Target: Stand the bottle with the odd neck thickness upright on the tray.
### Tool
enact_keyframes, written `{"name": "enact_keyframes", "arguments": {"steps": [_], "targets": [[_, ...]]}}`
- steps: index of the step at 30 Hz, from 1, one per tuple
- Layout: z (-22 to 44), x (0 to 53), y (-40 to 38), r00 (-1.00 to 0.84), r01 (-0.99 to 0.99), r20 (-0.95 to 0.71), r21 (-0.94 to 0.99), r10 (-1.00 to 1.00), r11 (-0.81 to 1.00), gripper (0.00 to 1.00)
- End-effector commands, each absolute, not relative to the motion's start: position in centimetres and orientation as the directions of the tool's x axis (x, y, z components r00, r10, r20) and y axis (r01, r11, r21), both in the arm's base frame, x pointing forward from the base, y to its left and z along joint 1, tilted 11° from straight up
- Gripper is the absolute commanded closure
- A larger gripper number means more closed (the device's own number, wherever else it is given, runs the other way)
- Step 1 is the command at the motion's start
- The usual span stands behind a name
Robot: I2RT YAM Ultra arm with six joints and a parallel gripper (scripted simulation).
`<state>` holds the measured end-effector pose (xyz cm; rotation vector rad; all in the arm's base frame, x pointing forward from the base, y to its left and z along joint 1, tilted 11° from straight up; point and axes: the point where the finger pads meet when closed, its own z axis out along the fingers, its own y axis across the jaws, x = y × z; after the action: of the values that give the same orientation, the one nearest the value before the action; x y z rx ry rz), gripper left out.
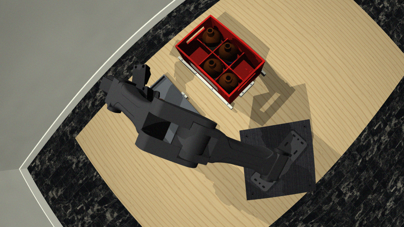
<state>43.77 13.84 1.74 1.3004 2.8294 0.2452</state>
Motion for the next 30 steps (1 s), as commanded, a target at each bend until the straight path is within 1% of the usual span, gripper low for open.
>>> {"name": "enact_keyframes", "arguments": {"steps": [1, 4, 6, 7, 14, 18, 30], "targets": [[3.3, 45.1, 14.1, -0.65, 0.743, 0.005, 0.213, 0.76, 0.634, 1.0], [1.5, 44.6, 14.1, -0.651, 0.749, 0.02, 0.183, 0.759, 0.637, 1.0], [1.5, 44.6, 14.1, -0.651, 0.749, 0.02, 0.183, 0.759, 0.637, 1.0], [3.1, 45.4, 14.4, -0.652, 0.739, 0.001, 0.222, 0.758, 0.636, 1.0], [1.4, 44.8, 14.2, -0.651, 0.747, 0.016, 0.192, 0.759, 0.637, 1.0], [2.4, 45.4, 14.3, -0.651, 0.742, 0.004, 0.215, 0.759, 0.635, 1.0], [2.5, 45.4, 14.3, -0.651, 0.742, 0.004, 0.215, 0.759, 0.635, 1.0]]}}
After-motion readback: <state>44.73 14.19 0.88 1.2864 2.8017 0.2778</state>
